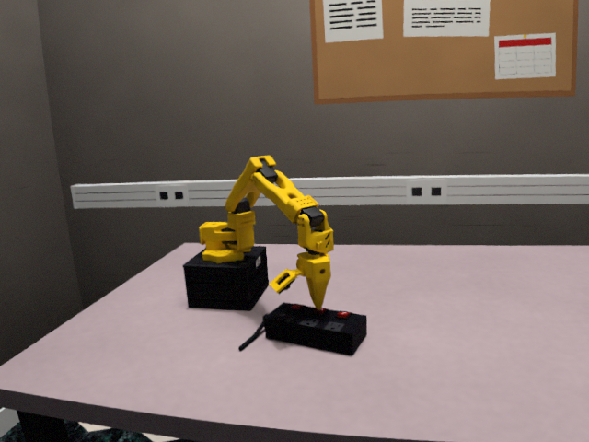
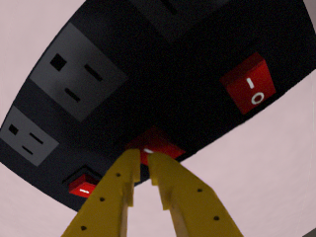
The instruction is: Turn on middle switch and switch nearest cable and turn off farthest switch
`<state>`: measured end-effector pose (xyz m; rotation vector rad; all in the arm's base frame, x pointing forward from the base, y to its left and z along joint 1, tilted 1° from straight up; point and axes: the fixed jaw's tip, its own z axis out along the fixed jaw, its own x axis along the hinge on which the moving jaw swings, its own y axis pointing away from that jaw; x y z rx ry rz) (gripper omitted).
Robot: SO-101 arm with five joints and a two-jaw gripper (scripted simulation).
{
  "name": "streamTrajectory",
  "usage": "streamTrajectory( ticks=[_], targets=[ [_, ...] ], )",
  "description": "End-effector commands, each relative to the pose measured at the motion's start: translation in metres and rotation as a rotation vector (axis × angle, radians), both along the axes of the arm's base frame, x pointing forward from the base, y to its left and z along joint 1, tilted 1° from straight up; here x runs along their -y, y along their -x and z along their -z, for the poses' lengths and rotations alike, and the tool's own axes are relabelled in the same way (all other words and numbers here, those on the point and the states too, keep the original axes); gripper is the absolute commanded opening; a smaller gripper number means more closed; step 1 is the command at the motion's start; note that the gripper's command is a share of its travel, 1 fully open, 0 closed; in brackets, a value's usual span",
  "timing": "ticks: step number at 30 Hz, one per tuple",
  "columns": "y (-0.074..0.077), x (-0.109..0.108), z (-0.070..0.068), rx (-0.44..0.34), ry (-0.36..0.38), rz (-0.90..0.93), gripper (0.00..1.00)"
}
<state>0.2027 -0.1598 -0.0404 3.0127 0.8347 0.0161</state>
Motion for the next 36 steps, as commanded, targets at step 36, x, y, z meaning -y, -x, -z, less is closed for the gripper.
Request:
streamTrajectory(
  ticks=[36],
  targets=[
    [0.007, -0.004, 0.016, -0.006, -0.006, -0.001, 0.0]
  ],
)
